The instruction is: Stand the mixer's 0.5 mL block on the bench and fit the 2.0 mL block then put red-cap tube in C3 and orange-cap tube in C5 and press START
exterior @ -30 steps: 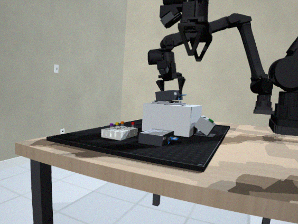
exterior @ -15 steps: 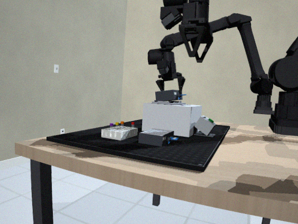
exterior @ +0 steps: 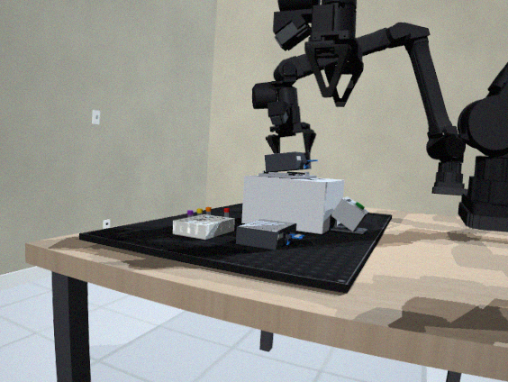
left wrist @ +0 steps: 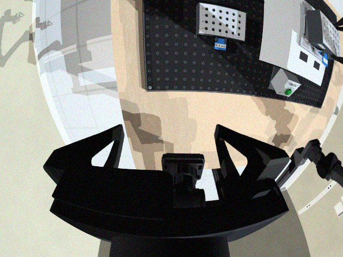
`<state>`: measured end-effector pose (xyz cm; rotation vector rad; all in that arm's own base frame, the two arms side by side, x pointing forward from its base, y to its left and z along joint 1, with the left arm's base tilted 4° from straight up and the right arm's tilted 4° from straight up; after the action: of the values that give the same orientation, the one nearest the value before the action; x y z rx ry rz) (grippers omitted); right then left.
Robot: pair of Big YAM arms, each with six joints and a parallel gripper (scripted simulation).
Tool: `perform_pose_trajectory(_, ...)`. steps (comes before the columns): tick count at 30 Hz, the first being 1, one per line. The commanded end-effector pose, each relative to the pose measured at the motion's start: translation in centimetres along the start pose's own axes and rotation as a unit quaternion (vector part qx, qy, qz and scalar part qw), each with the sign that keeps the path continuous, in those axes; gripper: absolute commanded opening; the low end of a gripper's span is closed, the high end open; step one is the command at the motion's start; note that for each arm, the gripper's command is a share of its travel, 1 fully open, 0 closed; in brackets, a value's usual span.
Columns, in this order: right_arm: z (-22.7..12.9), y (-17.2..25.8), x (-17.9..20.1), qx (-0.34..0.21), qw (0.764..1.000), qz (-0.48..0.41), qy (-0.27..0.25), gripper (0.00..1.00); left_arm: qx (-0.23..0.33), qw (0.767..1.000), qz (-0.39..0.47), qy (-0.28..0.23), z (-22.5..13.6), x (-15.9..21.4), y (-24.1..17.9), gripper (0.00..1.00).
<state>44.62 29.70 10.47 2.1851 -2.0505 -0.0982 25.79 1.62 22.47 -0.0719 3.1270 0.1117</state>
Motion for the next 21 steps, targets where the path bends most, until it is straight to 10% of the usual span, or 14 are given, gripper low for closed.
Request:
perform_pose_trajectory(1,-5.7,-0.6,-2.0,0.048,0.998,-0.02,-0.035,0.0,0.002,1.0,0.001,-0.027,-2.0,-1.4,-0.2,1.0)
perform_pose_trajectory(21,-6.3,-0.7,-2.1,0.06,0.997,-0.02,-0.04,0.0,0.002,1.0,0.001,-0.029,-2.2,-1.5,-0.2,1.0)
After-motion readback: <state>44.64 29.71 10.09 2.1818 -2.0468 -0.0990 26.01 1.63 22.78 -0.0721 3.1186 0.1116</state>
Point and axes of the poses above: on each arm, the point where the finger pads meet when closed, its own z axis out along the fingers, its own y axis across the jaws, x = y × z, the point moved 6 cm from there along -z, back along the fingers, and after that the axes turned 5 degrees about -z, right-handed, at the moved point
